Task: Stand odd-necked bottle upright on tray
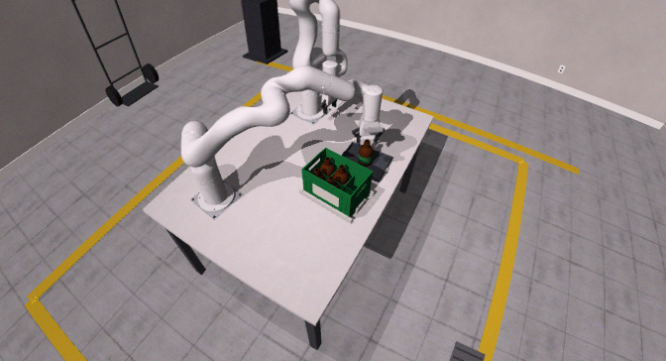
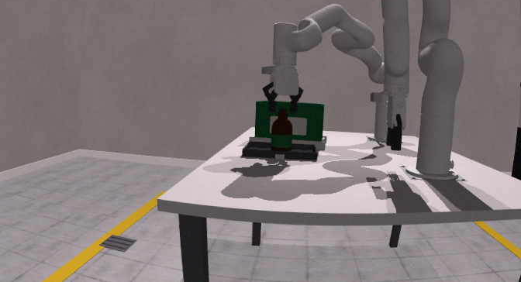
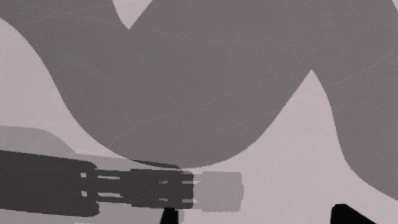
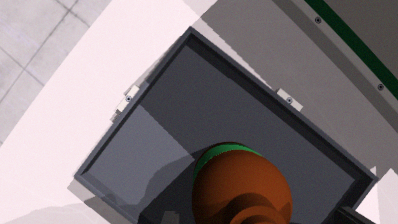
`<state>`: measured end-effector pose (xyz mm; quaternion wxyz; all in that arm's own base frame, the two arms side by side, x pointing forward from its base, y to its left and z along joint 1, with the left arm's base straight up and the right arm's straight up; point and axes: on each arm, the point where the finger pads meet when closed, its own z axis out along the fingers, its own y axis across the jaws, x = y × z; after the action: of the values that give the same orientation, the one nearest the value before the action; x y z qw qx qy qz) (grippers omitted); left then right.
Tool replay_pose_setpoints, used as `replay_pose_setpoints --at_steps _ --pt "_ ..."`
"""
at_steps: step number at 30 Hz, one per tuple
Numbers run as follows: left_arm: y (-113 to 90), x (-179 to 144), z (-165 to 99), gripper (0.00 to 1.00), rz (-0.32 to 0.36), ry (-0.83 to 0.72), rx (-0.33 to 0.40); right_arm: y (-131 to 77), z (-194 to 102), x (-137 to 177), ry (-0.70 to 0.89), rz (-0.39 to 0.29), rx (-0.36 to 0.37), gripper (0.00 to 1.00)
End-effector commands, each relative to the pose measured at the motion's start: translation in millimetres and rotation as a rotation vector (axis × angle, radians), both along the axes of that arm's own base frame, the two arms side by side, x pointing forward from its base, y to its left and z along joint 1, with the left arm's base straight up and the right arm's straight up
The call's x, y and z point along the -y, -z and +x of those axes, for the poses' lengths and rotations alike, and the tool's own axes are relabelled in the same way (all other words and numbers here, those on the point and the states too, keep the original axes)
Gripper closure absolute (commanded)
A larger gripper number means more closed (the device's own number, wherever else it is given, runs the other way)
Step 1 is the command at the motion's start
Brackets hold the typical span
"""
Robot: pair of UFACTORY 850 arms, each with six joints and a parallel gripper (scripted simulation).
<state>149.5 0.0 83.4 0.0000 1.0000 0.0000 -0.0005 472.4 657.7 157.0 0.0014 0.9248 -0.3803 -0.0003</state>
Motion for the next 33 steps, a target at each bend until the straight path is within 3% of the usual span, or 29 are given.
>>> replay_pose_setpoints --at_steps 1,18,33 --pt "-0.1 0.0 0.5 0.0 0.0 0.0 0.001 -2.4 0.5 -0.7 0.0 0.002 0.002 0.0" --pt "-0.1 0.0 0.5 0.0 0.0 0.0 0.001 -28.2 0.5 -0.7 0.0 0.002 0.002 0.0" --pt "-0.1 0.0 0.5 0.0 0.0 0.0 0.001 -66.5 0.5 -0.7 0.0 0.002 0.002 0.0"
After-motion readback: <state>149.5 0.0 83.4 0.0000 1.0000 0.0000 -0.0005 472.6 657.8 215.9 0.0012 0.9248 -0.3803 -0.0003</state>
